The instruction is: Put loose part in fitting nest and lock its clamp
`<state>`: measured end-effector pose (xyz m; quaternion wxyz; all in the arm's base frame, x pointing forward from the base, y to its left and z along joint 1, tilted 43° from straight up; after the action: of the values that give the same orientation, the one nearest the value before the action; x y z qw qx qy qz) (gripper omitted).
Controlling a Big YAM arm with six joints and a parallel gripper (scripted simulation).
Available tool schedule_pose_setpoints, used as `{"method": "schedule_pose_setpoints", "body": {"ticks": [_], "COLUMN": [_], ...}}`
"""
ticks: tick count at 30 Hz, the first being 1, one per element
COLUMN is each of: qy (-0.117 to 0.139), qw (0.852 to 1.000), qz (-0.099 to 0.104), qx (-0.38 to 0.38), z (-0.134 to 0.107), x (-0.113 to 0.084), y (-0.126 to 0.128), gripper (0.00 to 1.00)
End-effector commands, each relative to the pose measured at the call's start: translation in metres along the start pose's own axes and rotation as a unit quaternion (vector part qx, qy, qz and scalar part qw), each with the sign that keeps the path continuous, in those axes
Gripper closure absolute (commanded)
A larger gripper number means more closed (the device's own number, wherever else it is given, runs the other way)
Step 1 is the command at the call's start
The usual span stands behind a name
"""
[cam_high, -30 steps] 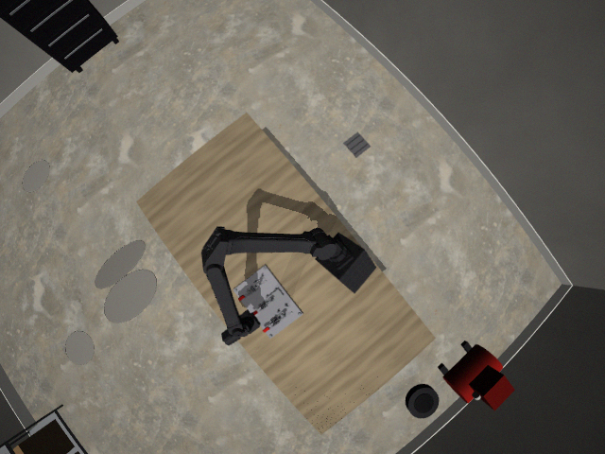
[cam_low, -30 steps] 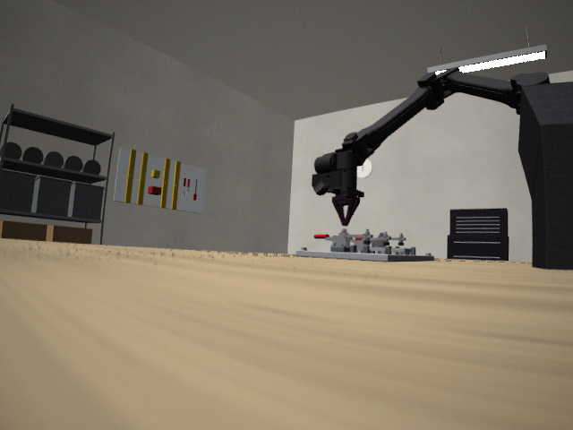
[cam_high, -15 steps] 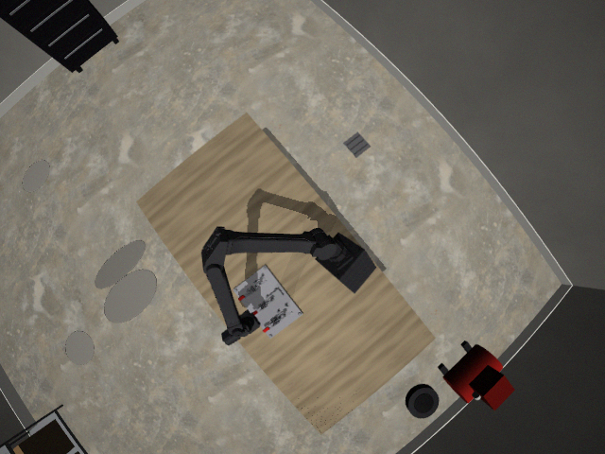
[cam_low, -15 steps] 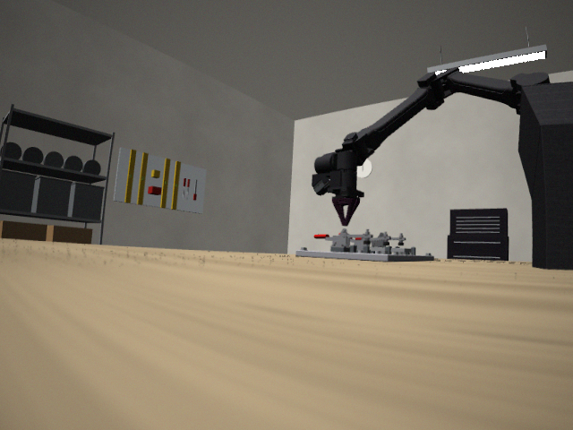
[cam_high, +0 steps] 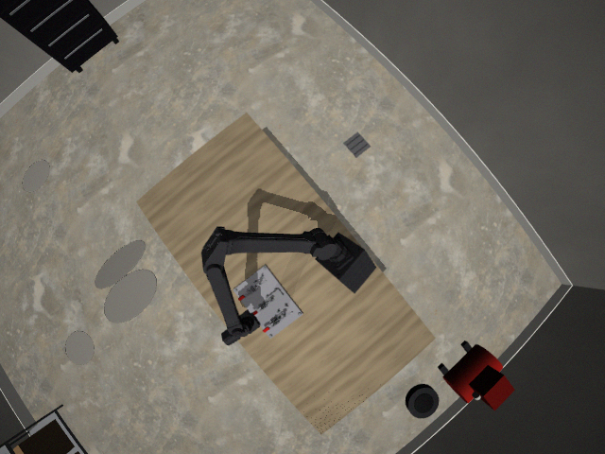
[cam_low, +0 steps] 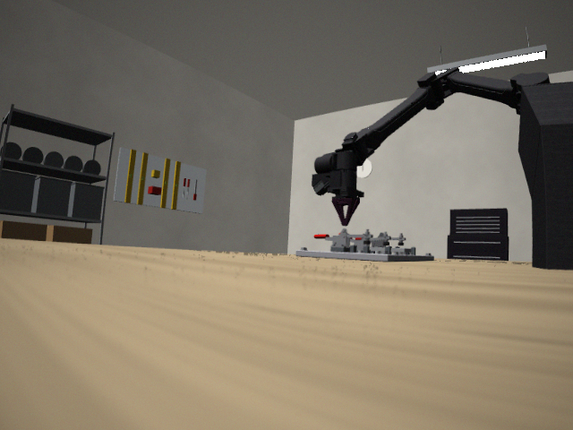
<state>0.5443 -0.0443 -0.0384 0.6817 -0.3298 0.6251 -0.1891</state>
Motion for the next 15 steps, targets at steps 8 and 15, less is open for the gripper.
{"method": "schedule_pose_setpoints", "body": {"ticks": [8, 15], "qy": [0.007, 0.009], "qw": [1.000, 1.000], "qz": [0.000, 0.001], "qx": [0.004, 0.004], "z": [0.0045, 0.0038], "x": [0.0078, 0.0087], "y": [-0.0047, -0.0054], "gripper": [1.00, 1.00]}}
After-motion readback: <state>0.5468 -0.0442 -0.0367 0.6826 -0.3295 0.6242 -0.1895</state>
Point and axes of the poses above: the point where the finger pads meet when closed, its own x axis out along the fingers, its own y axis across the jaws, z = x × y, the point moved 9 cm from there along -x, back along the fingers, and after that the axes turned 11 degrees about -x, right-handed, at the moved point
